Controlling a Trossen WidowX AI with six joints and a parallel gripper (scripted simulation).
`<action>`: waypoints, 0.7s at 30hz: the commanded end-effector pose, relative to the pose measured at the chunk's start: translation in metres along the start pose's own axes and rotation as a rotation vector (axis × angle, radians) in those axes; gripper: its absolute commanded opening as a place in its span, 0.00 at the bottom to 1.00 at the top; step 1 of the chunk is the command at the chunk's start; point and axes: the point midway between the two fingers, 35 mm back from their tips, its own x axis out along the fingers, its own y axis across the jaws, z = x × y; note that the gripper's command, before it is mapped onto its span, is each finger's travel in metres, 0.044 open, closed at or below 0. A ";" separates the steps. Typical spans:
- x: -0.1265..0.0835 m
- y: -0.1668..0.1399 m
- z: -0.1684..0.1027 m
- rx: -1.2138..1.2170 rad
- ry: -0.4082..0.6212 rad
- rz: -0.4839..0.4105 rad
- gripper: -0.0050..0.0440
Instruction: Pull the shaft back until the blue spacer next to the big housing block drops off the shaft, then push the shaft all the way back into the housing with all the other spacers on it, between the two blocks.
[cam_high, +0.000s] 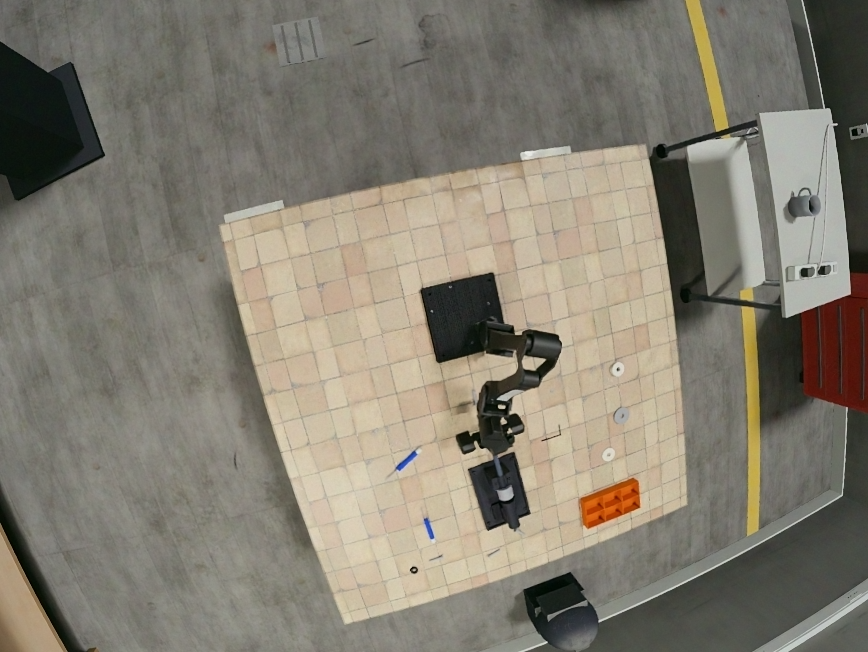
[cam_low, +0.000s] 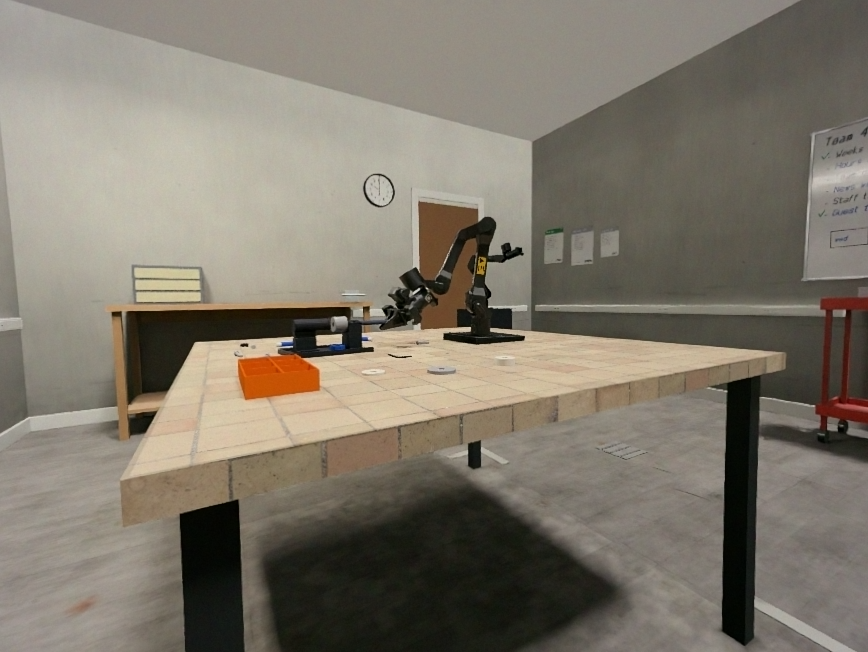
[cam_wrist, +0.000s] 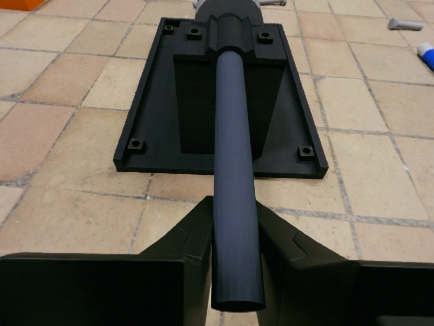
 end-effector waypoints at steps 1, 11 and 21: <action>0.000 -0.002 0.010 -0.013 -0.026 0.001 0.00; -0.002 -0.001 0.011 -0.011 -0.030 -0.005 0.00; -0.001 -0.001 0.012 -0.014 -0.031 -0.005 0.00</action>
